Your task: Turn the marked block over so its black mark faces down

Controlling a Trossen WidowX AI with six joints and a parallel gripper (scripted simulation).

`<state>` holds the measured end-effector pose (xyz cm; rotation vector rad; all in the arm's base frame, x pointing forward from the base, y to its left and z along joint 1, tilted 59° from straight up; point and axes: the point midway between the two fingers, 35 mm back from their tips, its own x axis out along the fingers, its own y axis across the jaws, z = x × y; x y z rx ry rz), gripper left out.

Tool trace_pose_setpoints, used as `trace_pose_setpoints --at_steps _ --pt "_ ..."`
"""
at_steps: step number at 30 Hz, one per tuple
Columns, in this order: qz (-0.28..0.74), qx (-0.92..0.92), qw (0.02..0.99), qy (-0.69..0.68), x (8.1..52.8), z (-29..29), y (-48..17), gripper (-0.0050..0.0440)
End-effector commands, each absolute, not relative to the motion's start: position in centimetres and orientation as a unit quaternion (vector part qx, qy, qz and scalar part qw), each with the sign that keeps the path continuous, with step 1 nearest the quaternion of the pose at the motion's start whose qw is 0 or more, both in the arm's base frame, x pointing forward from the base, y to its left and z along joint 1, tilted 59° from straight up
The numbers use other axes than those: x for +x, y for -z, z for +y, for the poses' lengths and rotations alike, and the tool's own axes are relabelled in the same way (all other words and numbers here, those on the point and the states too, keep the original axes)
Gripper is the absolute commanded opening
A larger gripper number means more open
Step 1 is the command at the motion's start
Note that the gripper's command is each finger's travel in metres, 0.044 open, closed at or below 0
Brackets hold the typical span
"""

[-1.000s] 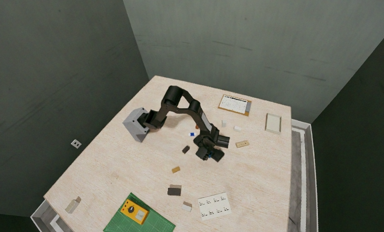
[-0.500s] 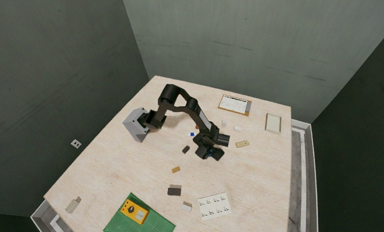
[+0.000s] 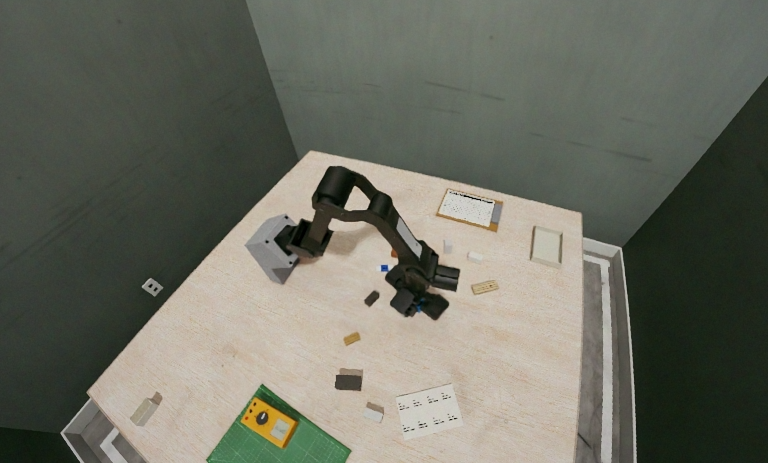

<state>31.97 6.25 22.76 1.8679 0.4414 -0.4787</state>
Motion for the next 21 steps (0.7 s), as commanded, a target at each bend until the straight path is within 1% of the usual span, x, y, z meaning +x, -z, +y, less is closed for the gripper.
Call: trace_pose_setpoints --at_steps 1,6,10,21 --pt "0.176 0.793 0.549 0.196 31.9 6.3 -23.8 -0.005" --pt "0.169 0.788 0.552 0.215 32.0 6.2 -23.5 -0.005" --pt "0.142 0.777 0.56 0.251 31.9 6.0 -23.5 -0.005" --pt "0.006 0.695 0.577 0.428 31.8 5.1 -23.0 -0.005"
